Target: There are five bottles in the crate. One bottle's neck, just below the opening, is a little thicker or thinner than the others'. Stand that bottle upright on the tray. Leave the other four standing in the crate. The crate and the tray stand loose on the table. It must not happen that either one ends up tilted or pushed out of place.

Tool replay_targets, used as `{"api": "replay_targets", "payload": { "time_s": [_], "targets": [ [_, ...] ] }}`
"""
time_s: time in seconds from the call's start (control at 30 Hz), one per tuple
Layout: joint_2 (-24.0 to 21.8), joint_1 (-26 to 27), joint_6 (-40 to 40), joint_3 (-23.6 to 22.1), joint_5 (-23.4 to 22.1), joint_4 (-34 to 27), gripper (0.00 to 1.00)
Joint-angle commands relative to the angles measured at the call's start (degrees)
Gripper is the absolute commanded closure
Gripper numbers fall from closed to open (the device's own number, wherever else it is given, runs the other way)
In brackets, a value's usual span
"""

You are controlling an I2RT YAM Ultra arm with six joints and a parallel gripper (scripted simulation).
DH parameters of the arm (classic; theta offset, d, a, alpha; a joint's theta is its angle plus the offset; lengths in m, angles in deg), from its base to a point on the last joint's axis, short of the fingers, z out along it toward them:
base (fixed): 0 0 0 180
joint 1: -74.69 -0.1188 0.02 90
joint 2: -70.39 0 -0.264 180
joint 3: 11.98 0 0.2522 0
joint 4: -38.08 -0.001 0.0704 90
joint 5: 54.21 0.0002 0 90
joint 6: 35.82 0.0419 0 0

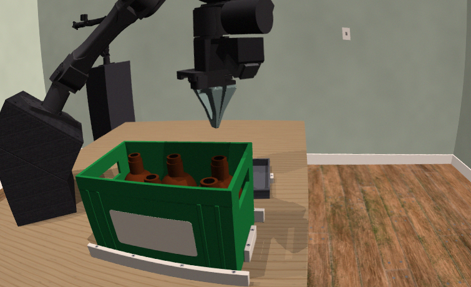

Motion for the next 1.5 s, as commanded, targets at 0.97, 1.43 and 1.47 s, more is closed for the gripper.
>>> {"api": "replay_targets", "payload": {
  "time_s": [0.97, 1.43, 1.47],
  "targets": [
    [-3.91, 6.65, -6.90, -9.54, -0.74, 2.94, 1.00],
    [-10.71, 20.91, -24.54, -36.51, -2.34, 12.06, 1.00],
    [-11.22, 21.75, -25.52, -38.15, -2.52, 12.74, 1.00]
  ]
}}
